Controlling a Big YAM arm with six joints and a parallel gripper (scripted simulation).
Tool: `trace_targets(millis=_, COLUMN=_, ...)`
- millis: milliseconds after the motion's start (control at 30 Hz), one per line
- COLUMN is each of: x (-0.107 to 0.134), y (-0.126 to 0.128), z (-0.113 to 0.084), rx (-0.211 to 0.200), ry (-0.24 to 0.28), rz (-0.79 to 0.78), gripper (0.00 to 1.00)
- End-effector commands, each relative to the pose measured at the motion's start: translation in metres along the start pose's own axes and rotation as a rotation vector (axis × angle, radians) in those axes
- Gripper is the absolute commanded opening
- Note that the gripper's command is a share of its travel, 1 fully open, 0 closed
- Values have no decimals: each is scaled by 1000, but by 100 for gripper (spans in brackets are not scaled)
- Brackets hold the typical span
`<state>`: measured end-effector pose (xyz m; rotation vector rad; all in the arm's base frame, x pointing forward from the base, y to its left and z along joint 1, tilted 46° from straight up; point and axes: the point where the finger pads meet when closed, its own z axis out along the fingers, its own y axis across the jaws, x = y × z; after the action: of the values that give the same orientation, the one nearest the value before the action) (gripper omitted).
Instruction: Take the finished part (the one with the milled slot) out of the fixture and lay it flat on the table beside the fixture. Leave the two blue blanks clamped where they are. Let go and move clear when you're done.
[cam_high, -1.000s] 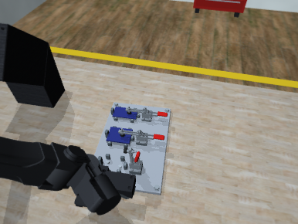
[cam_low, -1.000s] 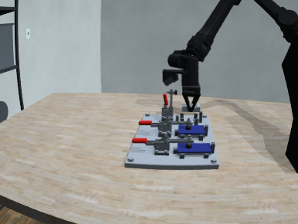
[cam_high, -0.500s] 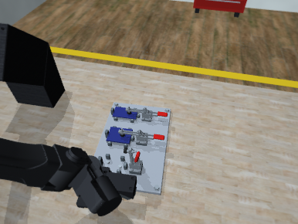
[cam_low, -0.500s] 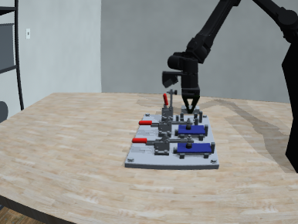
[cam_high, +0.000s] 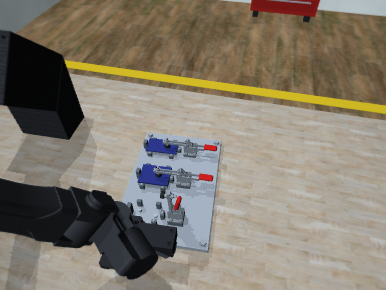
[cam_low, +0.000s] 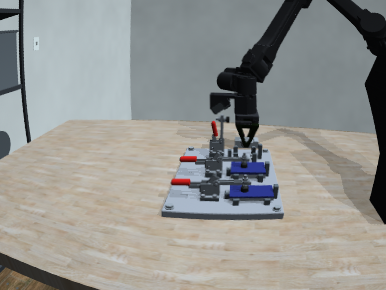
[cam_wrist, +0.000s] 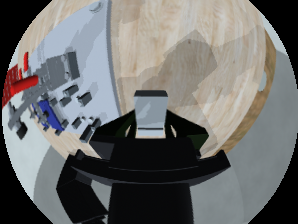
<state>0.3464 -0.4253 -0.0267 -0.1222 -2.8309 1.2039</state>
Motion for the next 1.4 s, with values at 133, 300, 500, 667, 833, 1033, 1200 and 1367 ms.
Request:
trace_targets(millis=133, x=2, y=1, z=5, rx=-2, ry=3, rz=-3, gripper=0)
trace_targets(millis=300, x=4, y=3, z=6, rx=-6, ry=7, rz=-7, gripper=0)
trace_targets(millis=500, x=5, y=5, z=7, rx=-7, ry=8, rz=-9, gripper=0)
trace_targets(millis=667, x=6, y=6, z=7, rx=-8, ry=9, rz=-10, gripper=0)
trace_targets(millis=833, x=6, y=7, z=7, rx=-9, ry=10, rz=-11, gripper=0)
trace_targets(millis=1033, x=7, y=6, z=6, rx=-10, ry=11, rz=-12, gripper=0)
trace_targets(millis=1200, x=7, y=6, z=6, rx=-10, ry=11, rz=-10, gripper=0)
trace_targets(millis=1367, x=7, y=7, z=7, rx=-10, ry=12, rz=-10, gripper=0)
